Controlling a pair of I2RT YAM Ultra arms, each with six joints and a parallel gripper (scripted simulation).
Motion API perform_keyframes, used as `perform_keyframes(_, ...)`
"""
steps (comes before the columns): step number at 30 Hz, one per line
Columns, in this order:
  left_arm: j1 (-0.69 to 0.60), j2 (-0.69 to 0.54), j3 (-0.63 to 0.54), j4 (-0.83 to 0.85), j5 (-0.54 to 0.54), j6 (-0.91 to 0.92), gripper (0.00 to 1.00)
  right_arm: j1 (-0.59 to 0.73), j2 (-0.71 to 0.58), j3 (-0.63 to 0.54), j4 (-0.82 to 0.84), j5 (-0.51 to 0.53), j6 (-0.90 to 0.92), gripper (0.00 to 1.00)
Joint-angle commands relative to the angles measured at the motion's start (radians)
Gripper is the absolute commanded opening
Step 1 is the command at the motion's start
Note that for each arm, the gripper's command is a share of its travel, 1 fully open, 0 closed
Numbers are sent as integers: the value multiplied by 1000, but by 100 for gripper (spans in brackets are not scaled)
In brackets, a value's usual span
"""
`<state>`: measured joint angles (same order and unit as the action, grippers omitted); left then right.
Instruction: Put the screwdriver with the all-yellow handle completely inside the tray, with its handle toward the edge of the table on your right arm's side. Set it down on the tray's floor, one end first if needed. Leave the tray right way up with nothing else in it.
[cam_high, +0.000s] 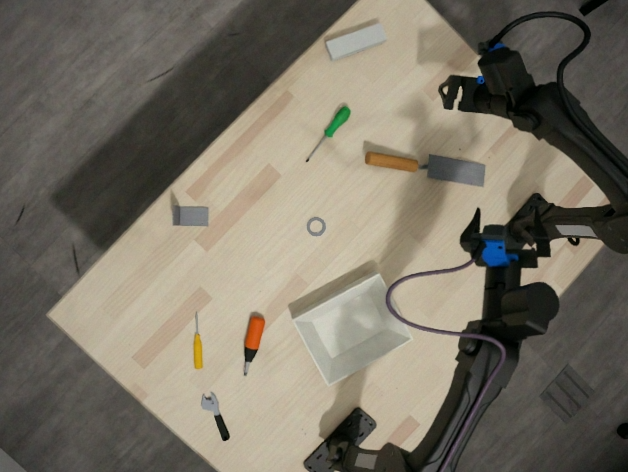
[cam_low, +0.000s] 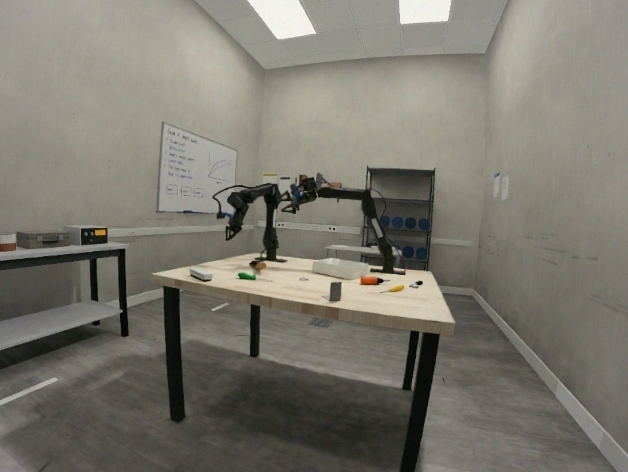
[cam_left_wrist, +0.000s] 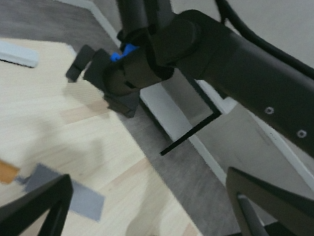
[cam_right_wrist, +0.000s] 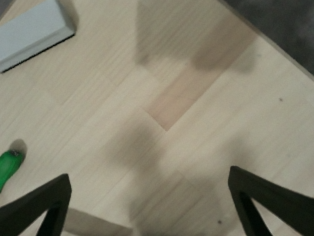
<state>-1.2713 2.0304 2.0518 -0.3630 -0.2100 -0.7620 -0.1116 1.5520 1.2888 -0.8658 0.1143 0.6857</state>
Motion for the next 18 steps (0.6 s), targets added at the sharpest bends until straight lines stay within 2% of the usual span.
perform_keyframes(1,25,-107,-97,-86,1,-9,100,81,27,33,60,-23,-152,100)
perform_keyframes(6,81,-268,-266,-223,20,4,100,226,114,89,77,-70,-331,100)
perform_keyframes(10,153,-403,-388,-388,50,29,100,313,223,188,60,-115,-482,100)
perform_keyframes(13,230,-504,-472,-501,80,73,100,355,305,279,38,-141,-563,100)
perform_keyframes(15,230,-504,-472,-501,80,73,100,355,305,279,38,-141,-563,100)
perform_keyframes(18,337,-604,-552,-610,115,150,100,384,387,384,-4,-164,-629,100)
